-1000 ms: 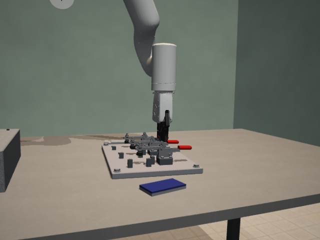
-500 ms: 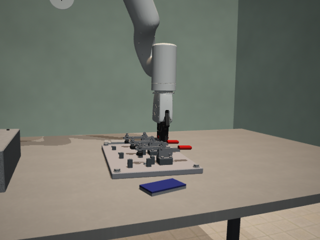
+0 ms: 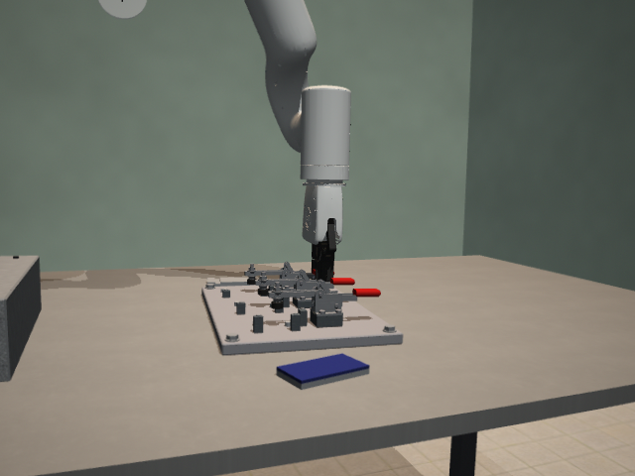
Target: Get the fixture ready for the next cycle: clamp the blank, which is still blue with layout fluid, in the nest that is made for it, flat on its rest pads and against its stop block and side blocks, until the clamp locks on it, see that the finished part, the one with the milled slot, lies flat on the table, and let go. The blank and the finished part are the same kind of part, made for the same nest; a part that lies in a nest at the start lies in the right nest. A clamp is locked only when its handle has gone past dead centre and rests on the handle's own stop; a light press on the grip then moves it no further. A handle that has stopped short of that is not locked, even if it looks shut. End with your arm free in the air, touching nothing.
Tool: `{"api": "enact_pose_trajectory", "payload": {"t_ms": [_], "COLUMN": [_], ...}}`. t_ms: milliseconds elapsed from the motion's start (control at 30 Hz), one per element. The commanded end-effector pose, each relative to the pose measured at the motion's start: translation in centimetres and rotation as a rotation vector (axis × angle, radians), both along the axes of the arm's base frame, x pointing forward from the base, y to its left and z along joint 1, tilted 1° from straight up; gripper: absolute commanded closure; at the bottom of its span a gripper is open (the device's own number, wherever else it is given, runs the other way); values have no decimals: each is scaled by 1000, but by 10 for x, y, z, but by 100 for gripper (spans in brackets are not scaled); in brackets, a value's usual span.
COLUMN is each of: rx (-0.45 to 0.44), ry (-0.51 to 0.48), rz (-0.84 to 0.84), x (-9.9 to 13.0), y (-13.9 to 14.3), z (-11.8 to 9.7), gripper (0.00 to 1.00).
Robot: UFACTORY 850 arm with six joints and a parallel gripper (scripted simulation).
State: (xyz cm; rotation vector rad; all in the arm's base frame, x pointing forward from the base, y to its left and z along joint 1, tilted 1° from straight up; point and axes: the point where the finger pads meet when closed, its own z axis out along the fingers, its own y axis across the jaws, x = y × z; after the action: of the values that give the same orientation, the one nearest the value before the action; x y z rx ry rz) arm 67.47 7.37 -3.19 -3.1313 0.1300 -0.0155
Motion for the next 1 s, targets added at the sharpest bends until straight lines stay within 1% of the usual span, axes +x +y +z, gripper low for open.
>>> {"api": "enact_pose_trajectory", "payload": {"t_ms": [0,567,967], "rx": [0,0,0], "ry": [-2,-2,-2], "rz": [0,0,0], "x": [1,0,-2], "y": [0,0,0], "z": [1,3,9], "gripper": [100,100,100]}}
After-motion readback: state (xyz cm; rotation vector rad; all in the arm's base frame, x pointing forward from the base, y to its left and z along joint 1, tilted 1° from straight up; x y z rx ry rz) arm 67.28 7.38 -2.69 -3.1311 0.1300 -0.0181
